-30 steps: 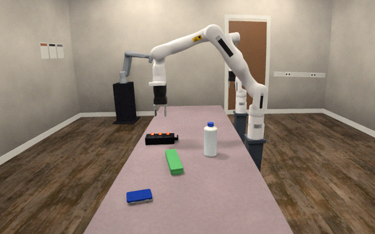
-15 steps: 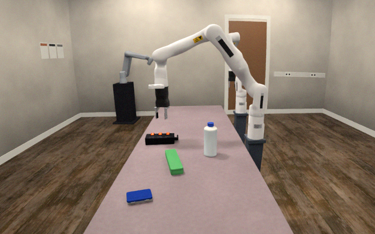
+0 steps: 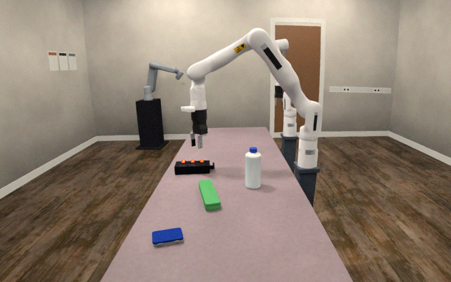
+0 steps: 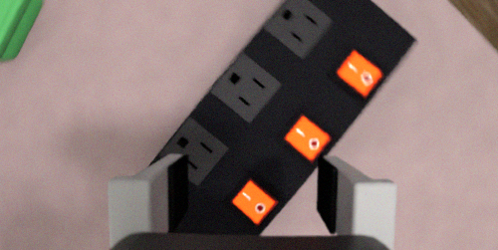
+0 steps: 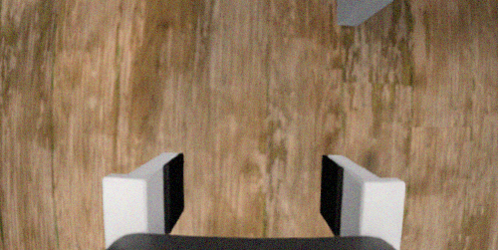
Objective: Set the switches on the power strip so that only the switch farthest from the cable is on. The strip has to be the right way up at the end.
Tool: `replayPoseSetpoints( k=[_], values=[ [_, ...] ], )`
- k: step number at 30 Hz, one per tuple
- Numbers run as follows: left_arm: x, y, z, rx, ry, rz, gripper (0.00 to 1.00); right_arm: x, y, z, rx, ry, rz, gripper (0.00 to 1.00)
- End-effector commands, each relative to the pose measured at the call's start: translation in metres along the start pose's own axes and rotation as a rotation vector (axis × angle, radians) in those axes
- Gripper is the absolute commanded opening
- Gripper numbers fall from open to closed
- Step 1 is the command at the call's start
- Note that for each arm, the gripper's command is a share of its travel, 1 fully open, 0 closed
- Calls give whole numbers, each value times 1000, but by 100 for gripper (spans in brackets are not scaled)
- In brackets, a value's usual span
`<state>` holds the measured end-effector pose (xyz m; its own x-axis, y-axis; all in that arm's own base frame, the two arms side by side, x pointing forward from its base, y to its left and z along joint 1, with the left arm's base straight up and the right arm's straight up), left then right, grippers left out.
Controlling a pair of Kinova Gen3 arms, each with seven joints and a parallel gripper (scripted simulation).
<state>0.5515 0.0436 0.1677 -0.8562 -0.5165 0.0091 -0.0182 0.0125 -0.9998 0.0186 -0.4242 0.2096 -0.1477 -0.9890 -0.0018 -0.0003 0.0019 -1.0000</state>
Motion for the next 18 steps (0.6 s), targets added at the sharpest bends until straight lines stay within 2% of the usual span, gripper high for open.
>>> replayPoseSetpoints(
  k=[1,10,18],
  values=[
    [5,6,2,8,167,4,100,0,-1,0,1,0,-2,100],
    [18,17,8,13,478,11,100,0,-1,0,1,0,-2,100],
    [24,20,11,15,602,15,100,0,-1,0,1,0,-2,100]
  ],
)
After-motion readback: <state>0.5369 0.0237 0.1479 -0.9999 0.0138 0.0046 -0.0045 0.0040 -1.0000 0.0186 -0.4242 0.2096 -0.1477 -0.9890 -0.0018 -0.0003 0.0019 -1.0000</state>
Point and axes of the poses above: on each arm, the point where the finger pads meet when closed, its own y axis out along the fingers, its own z axis across the jaws, x = y × z, the point moved 3 cm from there along -y, back along the fingers, and after that the axes turned 11 degrees about y, right-handed, at the moved point
